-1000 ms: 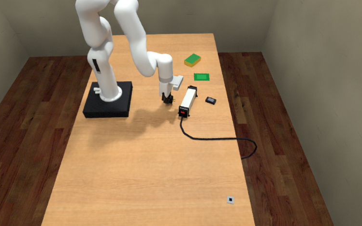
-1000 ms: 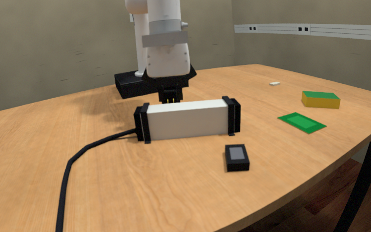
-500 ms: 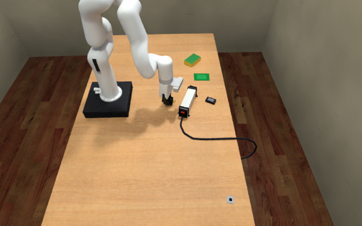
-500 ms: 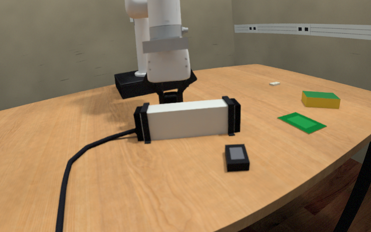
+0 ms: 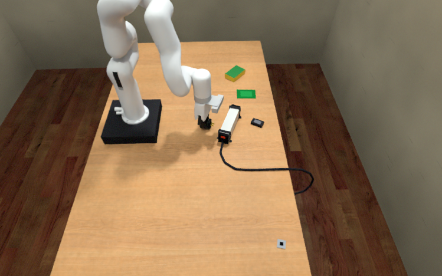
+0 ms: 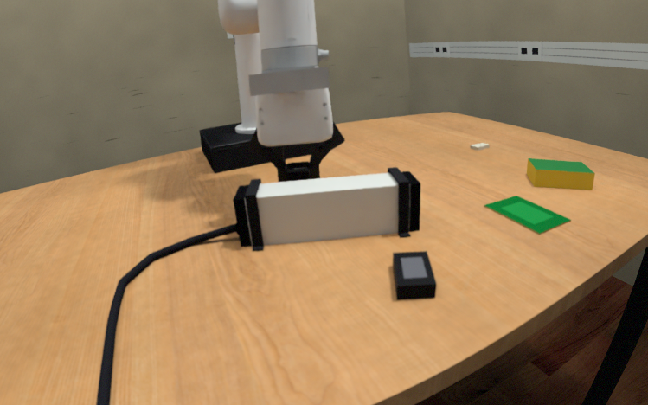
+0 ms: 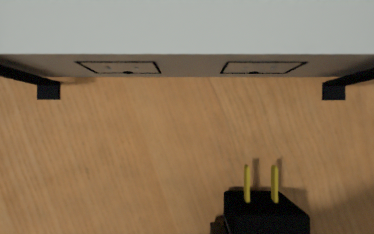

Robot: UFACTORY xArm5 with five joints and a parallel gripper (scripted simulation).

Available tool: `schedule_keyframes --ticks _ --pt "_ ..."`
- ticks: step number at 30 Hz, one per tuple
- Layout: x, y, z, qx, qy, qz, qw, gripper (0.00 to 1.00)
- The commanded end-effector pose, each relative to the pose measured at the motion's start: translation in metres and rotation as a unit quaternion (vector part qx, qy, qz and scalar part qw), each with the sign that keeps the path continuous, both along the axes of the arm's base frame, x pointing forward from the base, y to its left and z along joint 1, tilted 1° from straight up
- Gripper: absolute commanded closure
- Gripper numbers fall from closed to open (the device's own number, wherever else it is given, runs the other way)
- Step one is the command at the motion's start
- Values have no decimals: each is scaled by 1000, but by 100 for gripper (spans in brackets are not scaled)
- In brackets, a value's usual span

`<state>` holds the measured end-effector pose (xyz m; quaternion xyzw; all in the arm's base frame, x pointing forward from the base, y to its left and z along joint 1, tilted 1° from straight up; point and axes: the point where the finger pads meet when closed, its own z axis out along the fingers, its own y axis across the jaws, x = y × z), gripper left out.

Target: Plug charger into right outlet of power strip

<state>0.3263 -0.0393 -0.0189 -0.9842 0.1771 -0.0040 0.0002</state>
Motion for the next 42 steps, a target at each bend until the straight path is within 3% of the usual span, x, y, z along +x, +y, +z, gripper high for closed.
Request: schedule_keyframes --ticks 1,22,42 --pt "1 0 1 0 -1 0 1000 100" --pt "3 -1 1 0 -1 0 1000 100" --pt "19 -7 1 0 -1 0 1000 100"
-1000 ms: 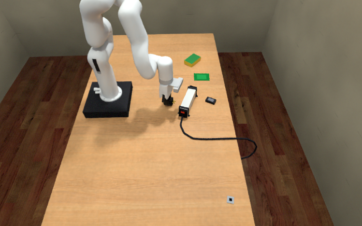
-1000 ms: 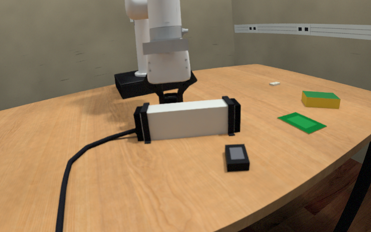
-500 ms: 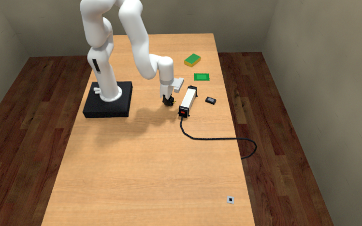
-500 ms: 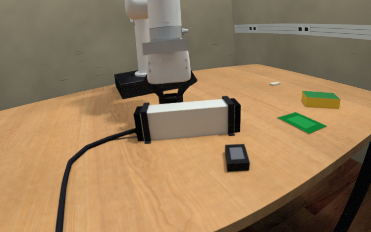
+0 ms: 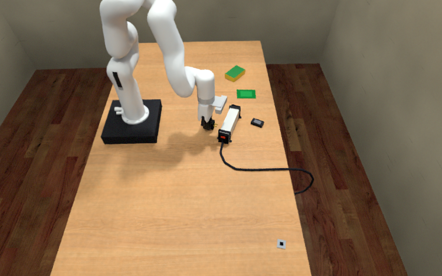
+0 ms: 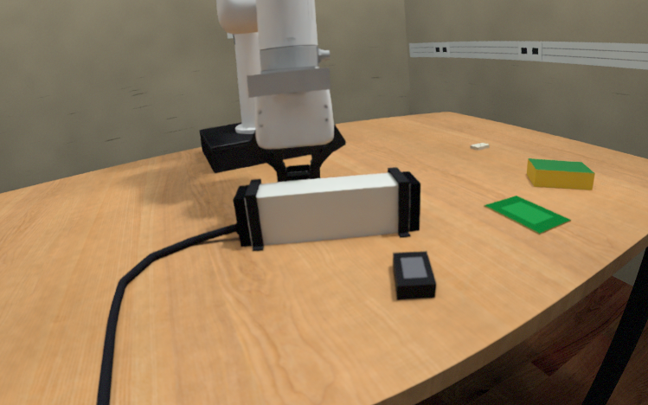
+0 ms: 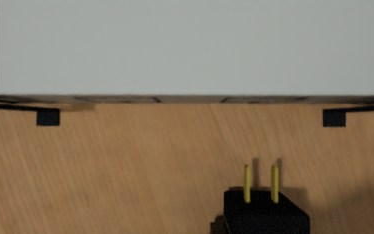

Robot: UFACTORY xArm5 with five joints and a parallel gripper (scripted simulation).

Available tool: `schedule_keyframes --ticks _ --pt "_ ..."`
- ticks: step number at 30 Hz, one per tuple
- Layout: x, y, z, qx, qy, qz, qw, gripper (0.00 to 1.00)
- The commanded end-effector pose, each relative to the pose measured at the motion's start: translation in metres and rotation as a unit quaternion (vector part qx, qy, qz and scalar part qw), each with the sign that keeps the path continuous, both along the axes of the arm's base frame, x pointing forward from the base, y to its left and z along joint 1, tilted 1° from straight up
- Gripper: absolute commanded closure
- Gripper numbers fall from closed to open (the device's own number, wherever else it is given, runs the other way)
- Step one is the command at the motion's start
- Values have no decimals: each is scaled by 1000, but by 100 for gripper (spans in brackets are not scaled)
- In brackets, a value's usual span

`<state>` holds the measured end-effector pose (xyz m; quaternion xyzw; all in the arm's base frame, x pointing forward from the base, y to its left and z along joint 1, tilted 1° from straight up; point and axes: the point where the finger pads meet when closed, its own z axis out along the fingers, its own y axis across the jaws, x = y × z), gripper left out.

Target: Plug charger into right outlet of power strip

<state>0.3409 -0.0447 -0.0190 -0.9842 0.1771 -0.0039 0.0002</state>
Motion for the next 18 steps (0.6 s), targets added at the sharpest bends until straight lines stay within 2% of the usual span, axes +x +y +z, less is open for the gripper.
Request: schedule_keyframes --ticks 1,18 --pt "6 -2 1 0 -1 0 1000 100" --pt "21 -7 0 0 -1 0 1000 100"
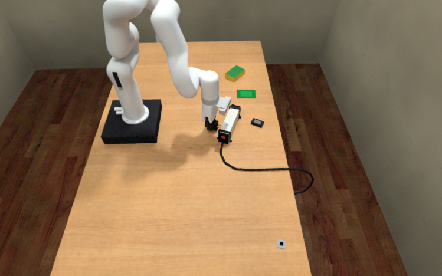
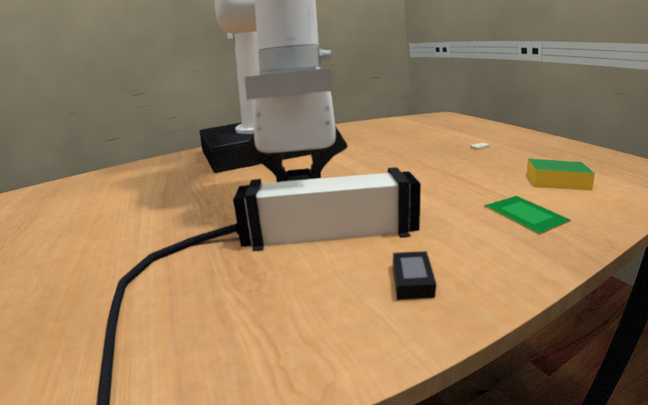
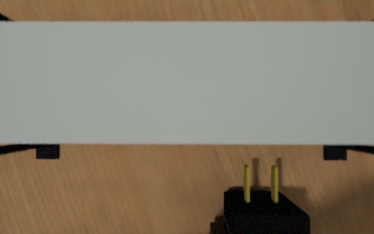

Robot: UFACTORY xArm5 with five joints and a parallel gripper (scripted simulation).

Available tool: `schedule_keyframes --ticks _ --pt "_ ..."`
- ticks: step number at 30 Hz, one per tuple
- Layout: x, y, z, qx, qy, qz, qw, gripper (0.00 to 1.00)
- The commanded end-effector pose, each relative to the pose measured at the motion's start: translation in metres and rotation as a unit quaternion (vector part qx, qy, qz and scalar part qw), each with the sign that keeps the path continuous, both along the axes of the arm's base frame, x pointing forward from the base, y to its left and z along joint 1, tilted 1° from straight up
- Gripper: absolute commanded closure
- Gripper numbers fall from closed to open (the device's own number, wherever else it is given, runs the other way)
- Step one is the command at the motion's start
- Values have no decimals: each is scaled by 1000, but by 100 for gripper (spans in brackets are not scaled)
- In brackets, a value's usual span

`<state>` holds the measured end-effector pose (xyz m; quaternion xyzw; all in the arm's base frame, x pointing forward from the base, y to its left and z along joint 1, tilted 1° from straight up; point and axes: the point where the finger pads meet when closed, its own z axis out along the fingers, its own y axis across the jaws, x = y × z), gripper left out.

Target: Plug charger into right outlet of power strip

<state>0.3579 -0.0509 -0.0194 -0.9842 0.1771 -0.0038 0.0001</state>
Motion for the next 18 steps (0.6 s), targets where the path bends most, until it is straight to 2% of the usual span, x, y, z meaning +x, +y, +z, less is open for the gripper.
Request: schedule_keyframes --ticks 1,18 --pt "4 -1 1 0 -1 0 1000 100" --pt "8 -3 1 0 -1 0 1000 100"
